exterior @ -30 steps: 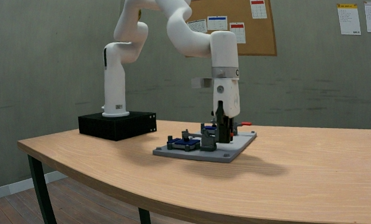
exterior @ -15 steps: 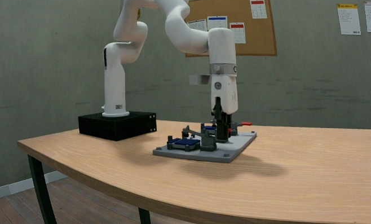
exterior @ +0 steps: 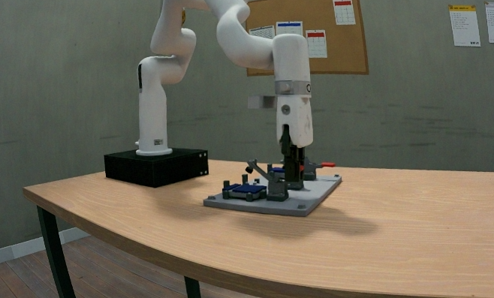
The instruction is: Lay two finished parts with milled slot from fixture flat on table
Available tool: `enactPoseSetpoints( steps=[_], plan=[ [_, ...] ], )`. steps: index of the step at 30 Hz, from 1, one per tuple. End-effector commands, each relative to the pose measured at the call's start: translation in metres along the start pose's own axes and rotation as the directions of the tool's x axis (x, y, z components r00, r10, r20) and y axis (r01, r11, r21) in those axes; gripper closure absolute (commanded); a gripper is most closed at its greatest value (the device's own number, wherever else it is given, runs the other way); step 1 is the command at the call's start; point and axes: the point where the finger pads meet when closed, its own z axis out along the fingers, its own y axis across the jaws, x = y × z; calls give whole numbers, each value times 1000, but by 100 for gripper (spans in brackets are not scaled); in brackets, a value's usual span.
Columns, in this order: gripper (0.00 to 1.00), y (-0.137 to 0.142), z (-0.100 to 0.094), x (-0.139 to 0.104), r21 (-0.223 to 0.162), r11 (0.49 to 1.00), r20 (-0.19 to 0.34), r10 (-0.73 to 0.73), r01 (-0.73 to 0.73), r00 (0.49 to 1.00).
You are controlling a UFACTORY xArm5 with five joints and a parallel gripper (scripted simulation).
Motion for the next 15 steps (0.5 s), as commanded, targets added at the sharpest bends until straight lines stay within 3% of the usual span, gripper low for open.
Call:
enactPoseSetpoints(
  steps=[1,15],
  plan=[
    [100,0,-3,1,1,1000,3,0,0,1000],
    [100,0,-7,11,1,1000,3,0,0,1000]
  ],
)
